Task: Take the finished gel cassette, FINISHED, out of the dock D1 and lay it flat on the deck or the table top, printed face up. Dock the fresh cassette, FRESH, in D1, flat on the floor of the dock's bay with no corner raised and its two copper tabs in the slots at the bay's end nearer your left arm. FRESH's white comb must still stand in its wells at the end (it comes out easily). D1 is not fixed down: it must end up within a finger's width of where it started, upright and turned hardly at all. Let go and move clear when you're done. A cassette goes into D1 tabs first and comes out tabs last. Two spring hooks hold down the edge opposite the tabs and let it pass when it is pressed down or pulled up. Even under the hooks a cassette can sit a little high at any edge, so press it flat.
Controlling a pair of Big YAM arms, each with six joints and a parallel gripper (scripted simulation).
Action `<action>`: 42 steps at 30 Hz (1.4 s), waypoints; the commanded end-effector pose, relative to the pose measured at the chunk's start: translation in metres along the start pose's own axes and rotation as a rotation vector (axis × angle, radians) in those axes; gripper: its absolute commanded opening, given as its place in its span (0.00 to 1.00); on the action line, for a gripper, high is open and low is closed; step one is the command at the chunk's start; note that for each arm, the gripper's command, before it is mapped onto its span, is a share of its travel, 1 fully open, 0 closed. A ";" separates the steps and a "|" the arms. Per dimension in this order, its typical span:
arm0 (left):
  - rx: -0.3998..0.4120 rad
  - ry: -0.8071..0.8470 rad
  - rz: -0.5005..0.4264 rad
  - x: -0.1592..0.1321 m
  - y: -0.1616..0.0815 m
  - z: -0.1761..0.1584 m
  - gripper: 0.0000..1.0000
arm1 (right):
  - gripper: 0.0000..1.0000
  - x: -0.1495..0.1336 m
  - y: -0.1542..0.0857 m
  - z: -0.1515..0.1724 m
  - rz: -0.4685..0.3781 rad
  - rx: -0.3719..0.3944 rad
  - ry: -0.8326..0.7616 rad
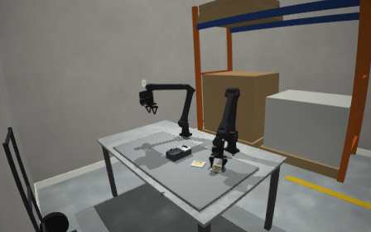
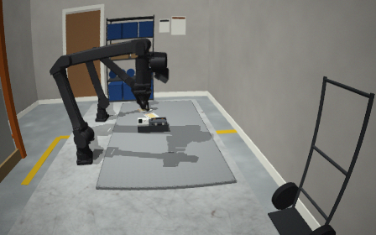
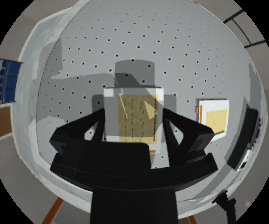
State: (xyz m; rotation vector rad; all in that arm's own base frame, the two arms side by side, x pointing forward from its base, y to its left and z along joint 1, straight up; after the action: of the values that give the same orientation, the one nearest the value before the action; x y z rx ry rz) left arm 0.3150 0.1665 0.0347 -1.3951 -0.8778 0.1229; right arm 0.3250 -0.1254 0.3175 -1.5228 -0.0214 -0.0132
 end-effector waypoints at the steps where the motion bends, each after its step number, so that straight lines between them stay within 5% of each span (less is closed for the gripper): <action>1: 0.000 -0.006 0.001 -0.002 0.005 0.002 0.00 | 1.00 0.010 -0.018 -0.004 -0.018 -0.005 -0.007; 26: -0.001 0.000 -0.007 0.003 -0.001 -0.001 0.00 | 1.00 0.010 -0.018 -0.004 -0.018 -0.005 -0.007; 27: -0.002 0.000 -0.009 0.003 -0.001 -0.001 0.92 | 1.00 0.010 -0.018 -0.004 -0.018 -0.005 -0.007; 42: -0.002 0.000 -0.009 0.003 -0.001 -0.001 0.92 | 1.00 0.010 -0.018 -0.004 -0.018 -0.005 -0.007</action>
State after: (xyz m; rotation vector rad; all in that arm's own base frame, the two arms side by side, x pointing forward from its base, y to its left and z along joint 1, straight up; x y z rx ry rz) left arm 0.3150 0.1665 0.0342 -1.3948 -0.8786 0.1221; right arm 0.3250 -0.1254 0.3175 -1.5228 -0.0214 -0.0132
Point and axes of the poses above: on each arm, the point where the finger pads meet when closed, its own y axis out along the fingers, its own z axis across the jaws, x = y × z, the point moved 1 cm from there along -y, back along the fingers, and after that the axes turned 10 degrees about -y, right-handed, at the moved point
